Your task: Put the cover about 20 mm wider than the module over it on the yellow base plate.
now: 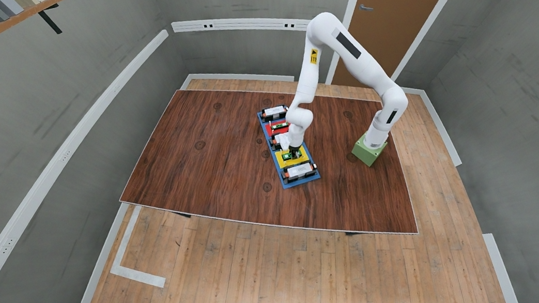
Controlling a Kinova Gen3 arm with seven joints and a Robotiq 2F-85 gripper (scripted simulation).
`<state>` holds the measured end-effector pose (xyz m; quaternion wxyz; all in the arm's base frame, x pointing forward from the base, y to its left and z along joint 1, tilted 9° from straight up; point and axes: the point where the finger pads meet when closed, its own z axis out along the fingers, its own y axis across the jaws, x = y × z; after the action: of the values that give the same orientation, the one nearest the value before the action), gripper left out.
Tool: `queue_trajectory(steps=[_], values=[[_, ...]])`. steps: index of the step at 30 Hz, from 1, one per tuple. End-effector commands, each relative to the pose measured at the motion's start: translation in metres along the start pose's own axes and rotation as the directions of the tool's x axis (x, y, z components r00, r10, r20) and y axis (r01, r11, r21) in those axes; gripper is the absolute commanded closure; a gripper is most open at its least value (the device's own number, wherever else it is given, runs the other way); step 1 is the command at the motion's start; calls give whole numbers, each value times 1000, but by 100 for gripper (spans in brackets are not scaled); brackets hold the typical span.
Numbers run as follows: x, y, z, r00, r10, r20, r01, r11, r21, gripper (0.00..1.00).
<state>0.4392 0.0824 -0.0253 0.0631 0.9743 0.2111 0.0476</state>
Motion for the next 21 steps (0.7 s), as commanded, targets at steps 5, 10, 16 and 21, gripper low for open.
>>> queue_trajectory(steps=[5,10,16,21], values=[[1,0,-1,1000,0,-2,0,1000,0,100],[1,0,-1,1000,0,-2,0,1000,0,0],[1,0,-1,1000,0,-2,0,1000,0,0],[1,0,-1,1000,0,-2,0,1000,0,0]])
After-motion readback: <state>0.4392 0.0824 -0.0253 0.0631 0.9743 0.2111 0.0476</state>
